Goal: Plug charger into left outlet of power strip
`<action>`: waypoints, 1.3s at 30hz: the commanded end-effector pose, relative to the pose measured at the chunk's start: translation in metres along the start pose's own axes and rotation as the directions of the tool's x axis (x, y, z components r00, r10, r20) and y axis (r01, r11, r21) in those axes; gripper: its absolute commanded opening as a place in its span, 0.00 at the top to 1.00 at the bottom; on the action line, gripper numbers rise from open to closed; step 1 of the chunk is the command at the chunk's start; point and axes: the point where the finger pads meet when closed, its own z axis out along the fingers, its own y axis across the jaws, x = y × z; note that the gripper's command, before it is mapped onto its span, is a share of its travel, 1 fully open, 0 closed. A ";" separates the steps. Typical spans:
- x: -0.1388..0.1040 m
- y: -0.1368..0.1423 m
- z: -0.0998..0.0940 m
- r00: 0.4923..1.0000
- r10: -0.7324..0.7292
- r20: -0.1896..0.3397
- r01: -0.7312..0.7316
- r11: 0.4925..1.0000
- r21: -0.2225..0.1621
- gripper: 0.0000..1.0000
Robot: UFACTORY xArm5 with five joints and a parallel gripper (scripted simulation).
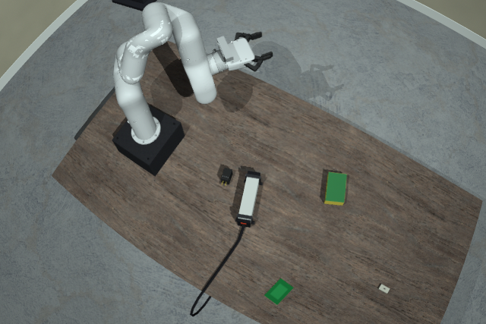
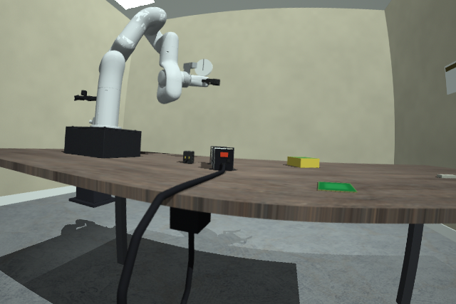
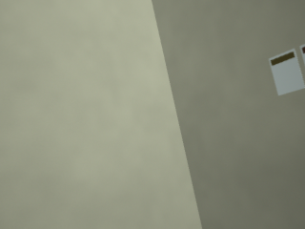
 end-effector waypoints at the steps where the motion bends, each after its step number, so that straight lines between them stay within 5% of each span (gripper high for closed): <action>1: 0.001 0.000 0.000 1.000 0.000 -0.003 0.000 1.000 0.001 0.00; 17: 0.001 0.000 0.000 1.000 0.000 -0.003 0.000 1.000 0.001 0.00; 18: 0.001 0.000 0.000 1.000 0.000 -0.003 0.000 1.000 0.001 0.47; 39: -0.008 0.016 0.005 0.998 0.040 0.046 -0.038 0.998 -0.040 0.47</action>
